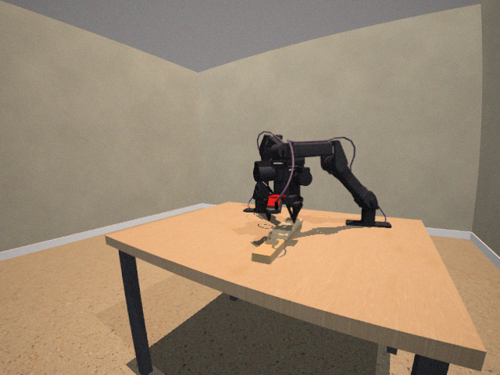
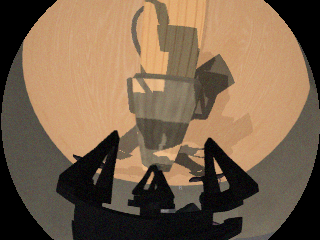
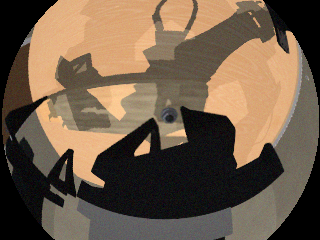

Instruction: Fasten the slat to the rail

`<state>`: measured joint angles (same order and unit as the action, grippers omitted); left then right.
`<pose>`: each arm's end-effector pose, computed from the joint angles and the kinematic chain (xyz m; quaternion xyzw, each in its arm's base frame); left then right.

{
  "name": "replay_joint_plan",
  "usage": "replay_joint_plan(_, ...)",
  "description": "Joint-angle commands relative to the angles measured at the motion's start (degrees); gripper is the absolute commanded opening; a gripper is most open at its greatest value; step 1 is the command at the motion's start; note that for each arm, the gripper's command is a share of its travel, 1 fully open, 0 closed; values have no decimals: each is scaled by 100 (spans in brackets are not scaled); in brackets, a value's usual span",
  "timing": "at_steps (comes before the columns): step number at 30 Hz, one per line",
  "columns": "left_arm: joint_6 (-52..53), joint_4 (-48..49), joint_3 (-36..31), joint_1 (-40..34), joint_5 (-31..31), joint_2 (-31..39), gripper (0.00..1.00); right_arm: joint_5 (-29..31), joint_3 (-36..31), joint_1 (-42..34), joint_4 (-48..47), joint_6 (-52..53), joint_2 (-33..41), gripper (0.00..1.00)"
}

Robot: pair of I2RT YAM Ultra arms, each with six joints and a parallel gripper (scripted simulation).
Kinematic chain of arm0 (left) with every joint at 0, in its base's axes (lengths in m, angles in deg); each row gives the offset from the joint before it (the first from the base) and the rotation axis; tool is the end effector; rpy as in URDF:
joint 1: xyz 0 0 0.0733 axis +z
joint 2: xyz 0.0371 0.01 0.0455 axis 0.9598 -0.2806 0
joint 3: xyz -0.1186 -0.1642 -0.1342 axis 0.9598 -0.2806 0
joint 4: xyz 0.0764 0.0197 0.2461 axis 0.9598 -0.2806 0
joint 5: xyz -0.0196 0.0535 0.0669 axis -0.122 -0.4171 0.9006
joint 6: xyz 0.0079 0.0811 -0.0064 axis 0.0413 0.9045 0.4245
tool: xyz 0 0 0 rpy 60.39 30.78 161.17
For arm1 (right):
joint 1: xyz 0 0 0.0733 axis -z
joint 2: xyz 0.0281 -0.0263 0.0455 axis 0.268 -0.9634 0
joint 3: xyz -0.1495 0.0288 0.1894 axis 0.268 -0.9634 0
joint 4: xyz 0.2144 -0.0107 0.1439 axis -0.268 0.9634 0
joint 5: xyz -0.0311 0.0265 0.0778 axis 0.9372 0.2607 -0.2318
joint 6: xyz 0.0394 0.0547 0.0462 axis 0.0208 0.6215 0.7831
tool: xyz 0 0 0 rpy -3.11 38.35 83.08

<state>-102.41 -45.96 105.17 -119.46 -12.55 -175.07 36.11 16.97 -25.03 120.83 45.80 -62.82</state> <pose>0.3097 -0.3170 0.1743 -0.0421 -0.9991 0.0006 0.0017 0.2808 0.2424 0.1393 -0.5694 -0.8221 0.0001 0.0025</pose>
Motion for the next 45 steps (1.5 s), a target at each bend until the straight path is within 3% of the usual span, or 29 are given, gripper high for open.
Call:
replay_joint_plan(1, -72, -115, 173, 13, 20, -20, 100, 3, 25, 0, -2, 0, 43, 34)
replay_joint_plan(45, -72, 311, -269, 14, 19, 47, 100, 3, 25, 0, -2, 0, 43, 34)
